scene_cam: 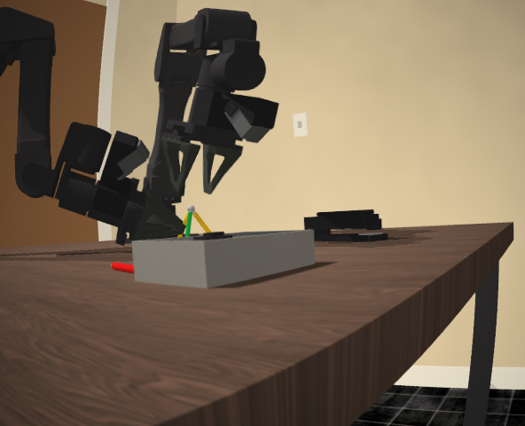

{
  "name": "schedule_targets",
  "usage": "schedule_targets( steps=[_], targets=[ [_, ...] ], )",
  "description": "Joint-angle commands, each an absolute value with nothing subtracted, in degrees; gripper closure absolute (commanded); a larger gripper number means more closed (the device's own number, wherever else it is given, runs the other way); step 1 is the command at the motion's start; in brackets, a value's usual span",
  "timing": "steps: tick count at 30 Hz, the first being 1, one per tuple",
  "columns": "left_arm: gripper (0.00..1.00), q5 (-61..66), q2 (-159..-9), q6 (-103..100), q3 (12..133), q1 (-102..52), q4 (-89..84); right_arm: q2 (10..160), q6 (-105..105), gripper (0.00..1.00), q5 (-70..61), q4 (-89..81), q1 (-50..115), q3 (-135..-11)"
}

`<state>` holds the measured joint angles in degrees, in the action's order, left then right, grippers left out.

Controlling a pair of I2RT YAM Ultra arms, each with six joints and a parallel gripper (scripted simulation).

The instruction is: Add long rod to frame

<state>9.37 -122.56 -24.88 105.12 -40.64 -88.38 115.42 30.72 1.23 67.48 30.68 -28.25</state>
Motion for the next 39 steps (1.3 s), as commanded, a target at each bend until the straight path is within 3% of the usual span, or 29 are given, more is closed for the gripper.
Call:
schedule_targets(
  steps=[1, 2, 3, 22, 25, 35, 39],
  targets=[
    [0.36, 9.2, -119.4, -25.0, 107.7, -39.8, -89.3, 115.2, 30.7, 1.0, 1.6, 68.6, 30.7, -28.0],
    [0.36, 9.2, -119.4, -25.0, 108.2, -39.8, -89.5, 115.2, 30.7, 0.89, 1.6, 68.6, 30.7, -28.0],
    [0.36, 9.2, -119.4, -25.0, 108.3, -39.8, -89.6, 115.2, 30.7, 0.84, 1.6, 68.6, 30.7, -28.0],
    [0.36, 9.4, -120.1, -24.9, 108.6, -39.8, -90.0, 104.1, 30.0, 0.87, 2.5, 66.9, 31.1, -16.4],
    [0.02, 8.3, -119.2, -23.8, 107.5, -40.1, -86.3, 101.6, 28.6, 0.87, 2.9, 62.5, 30.3, -15.9],
    [0.0, 3.6, -107.8, -17.6, 92.6, -43.0, -68.9, 84.6, 22.2, 0.87, 4.4, 45.0, 26.2, -16.8],
    [0.0, 1.3, -98.3, -13.5, 80.8, -44.8, -57.9, 71.8, 17.6, 0.87, 5.0, 33.0, 22.9, -19.3]
  ],
)
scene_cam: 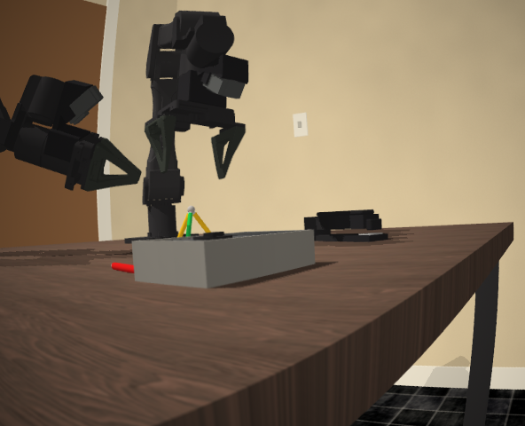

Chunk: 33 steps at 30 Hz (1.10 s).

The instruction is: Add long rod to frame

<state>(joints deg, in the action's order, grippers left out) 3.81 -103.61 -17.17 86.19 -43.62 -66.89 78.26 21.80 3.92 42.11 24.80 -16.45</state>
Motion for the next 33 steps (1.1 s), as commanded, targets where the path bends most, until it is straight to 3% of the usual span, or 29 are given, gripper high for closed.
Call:
schedule_targets(
  steps=[1, 6, 11, 24, 33],
  targets=[
    [0.0, 0.9, -96.0, -12.6, 78.2, -45.2, -55.5, 68.9, 16.4, 0.87, 4.9, 30.5, 22.0, -20.3],
    [0.0, -0.7, -85.9, -7.8, 64.8, -46.9, -44.3, 57.0, 10.1, 0.87, 4.4, 17.0, 16.4, -28.6],
    [0.0, -1.2, -77.7, -3.7, 54.3, -47.8, -35.1, 54.8, 5.0, 0.87, 2.7, 7.3, 9.8, -40.7],
    [0.0, -0.2, -69.9, -0.2, 42.9, -48.0, -26.7, 59.5, -0.3, 0.87, -0.1, 0.2, 0.6, -58.7],
    [0.0, 0.1, -70.3, 0.0, 42.8, -47.8, -25.9, 59.8, 0.0, 0.87, 0.0, 0.3, 0.0, -60.2]
  ],
)
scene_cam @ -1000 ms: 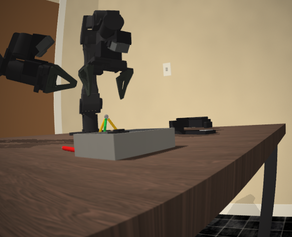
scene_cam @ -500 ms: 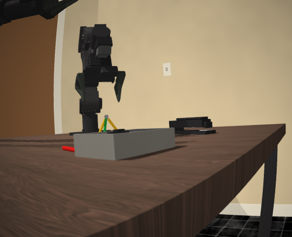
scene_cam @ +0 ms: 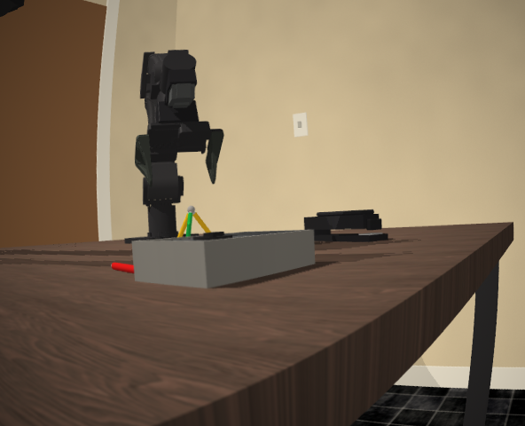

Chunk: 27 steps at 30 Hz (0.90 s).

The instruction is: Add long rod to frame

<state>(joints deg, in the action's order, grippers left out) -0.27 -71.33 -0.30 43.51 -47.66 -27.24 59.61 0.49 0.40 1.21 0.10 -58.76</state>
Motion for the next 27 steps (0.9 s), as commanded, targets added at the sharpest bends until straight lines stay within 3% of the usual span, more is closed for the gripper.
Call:
schedule_targets(
  steps=[1, 15, 22, 27],
  targets=[
    [0.0, 0.1, -70.3, 0.0, 42.8, -47.8, -25.9, 59.8, 0.0, 0.87, 0.0, 0.3, 0.0, -60.2],
    [0.0, -3.5, -65.3, 1.8, 42.6, -44.8, -28.9, 59.8, -0.2, 0.87, -0.3, 0.1, -0.2, -60.2],
    [0.0, -4.4, -50.3, 5.6, 46.0, -31.2, -23.9, 60.3, 0.0, 0.87, -0.2, 0.2, -0.2, -60.8],
    [0.0, -0.6, -48.1, 6.1, 49.7, -18.0, -16.5, 59.8, 0.0, 0.87, -0.2, 0.2, -0.2, -60.8]
  ],
)
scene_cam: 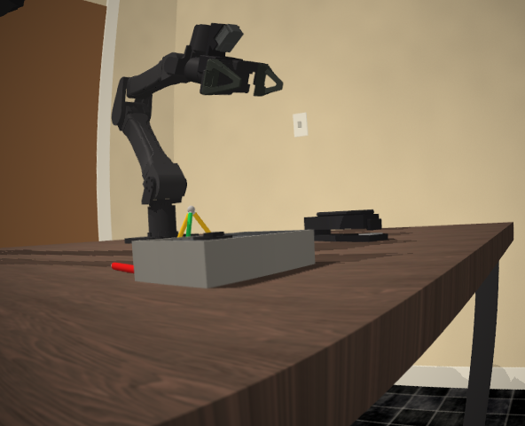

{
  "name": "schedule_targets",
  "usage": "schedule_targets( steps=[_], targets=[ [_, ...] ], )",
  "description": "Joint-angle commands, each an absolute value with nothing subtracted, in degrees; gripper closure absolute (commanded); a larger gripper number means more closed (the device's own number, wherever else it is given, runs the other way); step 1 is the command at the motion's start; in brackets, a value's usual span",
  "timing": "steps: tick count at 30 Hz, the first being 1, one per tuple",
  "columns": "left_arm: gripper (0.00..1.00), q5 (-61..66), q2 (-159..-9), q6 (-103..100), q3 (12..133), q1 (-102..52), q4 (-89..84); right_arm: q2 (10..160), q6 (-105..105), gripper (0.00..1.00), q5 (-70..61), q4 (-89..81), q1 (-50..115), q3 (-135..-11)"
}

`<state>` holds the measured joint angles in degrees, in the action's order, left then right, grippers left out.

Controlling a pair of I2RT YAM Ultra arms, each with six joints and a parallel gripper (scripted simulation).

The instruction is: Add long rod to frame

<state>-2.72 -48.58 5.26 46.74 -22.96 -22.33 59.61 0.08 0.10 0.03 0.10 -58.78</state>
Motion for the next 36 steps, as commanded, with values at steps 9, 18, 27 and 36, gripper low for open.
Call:
schedule_targets(
  steps=[9, 18, 27, 36],
  targets=[
    [0.0, 0.9, -53.5, 1.7, 55.4, -4.3, -4.2, 59.8, 0.0, 0.87, -0.2, 0.2, -0.2, -60.8],
    [0.0, -0.4, -59.5, -0.5, 60.2, 0.1, 1.3, 59.8, 0.0, 0.87, -0.2, 0.2, -0.2, -60.8],
    [0.0, 0.0, -60.0, 0.0, 60.8, 0.3, 0.3, 59.8, 0.0, 0.87, -0.2, 0.2, -0.2, -60.8],
    [0.0, 0.0, -59.8, 0.0, 60.2, 0.0, 0.3, 59.8, 0.0, 0.87, 0.0, 0.3, 0.0, -60.2]
  ],
)
